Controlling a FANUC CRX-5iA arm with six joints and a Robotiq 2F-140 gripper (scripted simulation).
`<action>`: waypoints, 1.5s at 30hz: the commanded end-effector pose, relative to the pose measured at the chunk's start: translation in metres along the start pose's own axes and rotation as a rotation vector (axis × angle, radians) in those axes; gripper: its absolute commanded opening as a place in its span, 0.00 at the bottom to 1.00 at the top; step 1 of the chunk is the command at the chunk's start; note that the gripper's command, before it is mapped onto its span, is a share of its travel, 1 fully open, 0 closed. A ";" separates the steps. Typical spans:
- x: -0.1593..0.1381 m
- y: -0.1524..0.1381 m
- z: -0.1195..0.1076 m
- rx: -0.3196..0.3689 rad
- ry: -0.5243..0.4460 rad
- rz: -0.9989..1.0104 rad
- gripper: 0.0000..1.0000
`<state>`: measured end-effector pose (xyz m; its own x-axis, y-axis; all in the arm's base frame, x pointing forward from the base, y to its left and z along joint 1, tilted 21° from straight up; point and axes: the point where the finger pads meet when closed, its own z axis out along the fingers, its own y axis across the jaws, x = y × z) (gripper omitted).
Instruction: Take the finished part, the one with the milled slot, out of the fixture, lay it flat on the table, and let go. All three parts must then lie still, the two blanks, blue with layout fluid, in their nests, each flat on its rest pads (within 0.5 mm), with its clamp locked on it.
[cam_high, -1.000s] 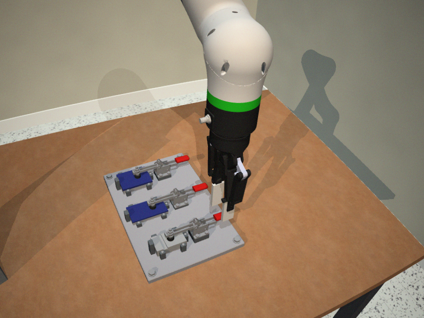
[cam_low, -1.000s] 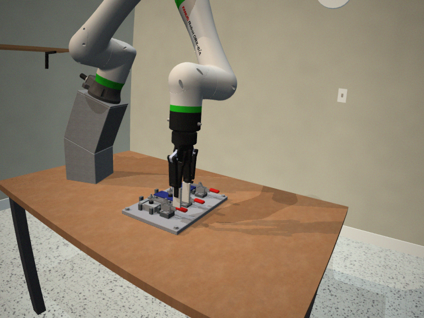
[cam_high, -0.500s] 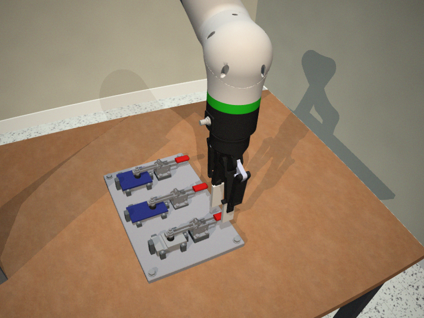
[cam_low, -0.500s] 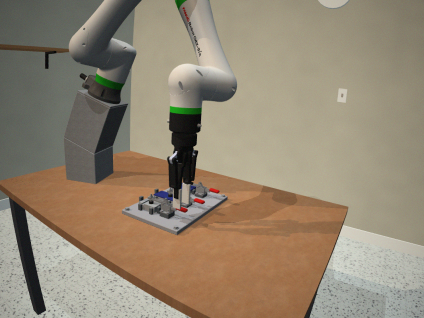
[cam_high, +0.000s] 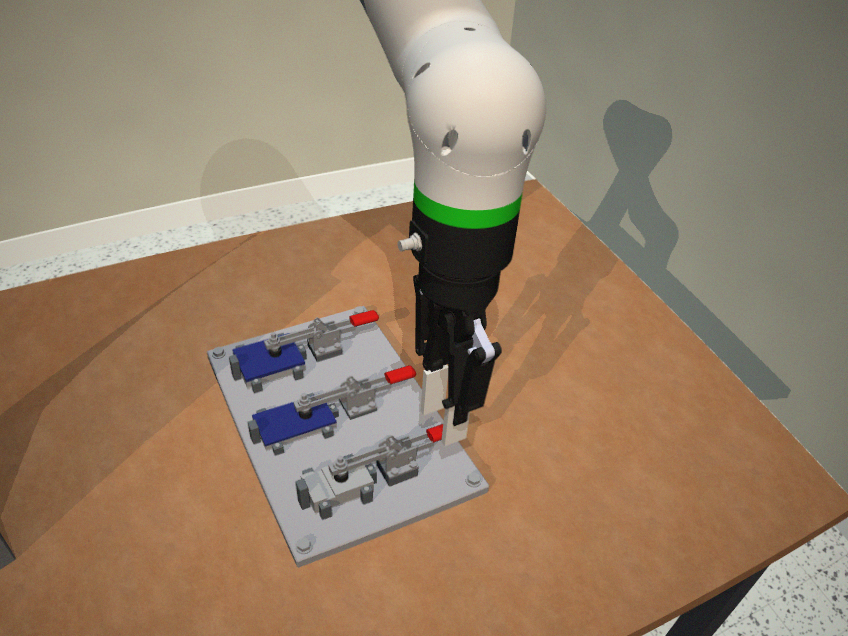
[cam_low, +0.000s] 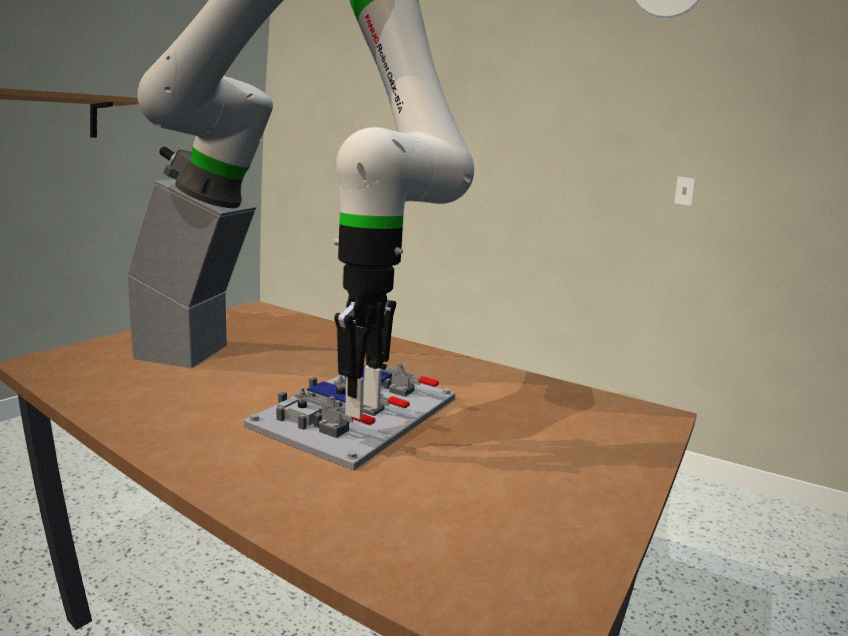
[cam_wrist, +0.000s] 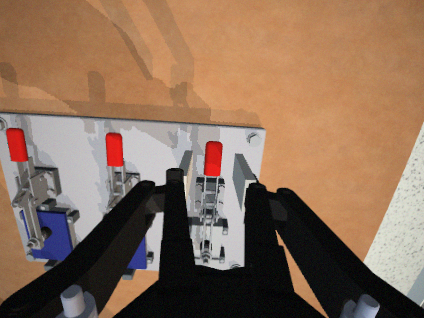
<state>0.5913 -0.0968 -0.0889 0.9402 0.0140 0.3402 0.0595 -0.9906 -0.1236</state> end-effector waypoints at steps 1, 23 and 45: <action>0.000 0.000 0.000 0.000 0.000 0.000 0.28; 0.000 0.000 0.008 0.000 0.000 0.000 0.28; 0.000 0.000 0.028 0.000 0.000 0.000 0.28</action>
<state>0.6010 -0.0930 -0.1153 0.9402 0.0140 0.3402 0.0595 -0.9906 -0.1236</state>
